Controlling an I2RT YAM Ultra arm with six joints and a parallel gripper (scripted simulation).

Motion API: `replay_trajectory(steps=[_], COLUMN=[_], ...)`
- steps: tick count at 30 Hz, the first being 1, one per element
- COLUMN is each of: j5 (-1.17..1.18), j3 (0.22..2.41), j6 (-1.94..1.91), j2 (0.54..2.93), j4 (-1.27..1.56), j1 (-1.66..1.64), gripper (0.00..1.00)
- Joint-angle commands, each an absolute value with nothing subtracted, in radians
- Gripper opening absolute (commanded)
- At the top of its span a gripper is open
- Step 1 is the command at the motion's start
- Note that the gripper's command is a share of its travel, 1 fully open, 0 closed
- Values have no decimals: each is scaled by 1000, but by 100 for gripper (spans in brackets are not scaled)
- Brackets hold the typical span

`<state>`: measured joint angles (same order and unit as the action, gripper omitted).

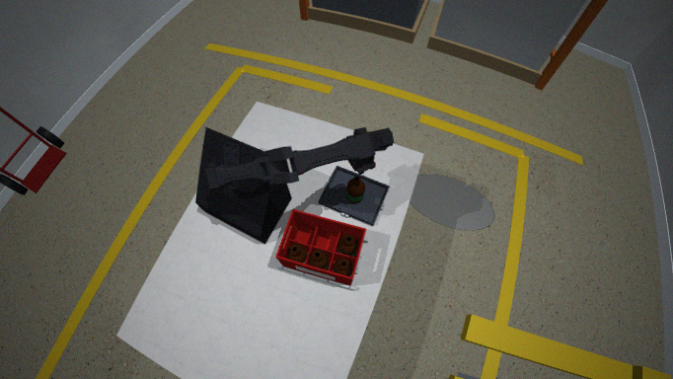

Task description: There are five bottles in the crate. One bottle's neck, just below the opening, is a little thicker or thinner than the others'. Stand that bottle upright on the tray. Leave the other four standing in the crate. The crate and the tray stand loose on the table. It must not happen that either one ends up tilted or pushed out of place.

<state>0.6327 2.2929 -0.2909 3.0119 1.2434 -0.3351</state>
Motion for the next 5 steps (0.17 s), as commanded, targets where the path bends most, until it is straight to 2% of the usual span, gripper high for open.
replay_trajectory(steps=[1, 5], j5=[624, 624], j3=[2319, 2319], j6=[-287, -287], j2=[3022, 3022], j4=[1252, 1252], j1=[-364, -364], gripper=[0, 0])
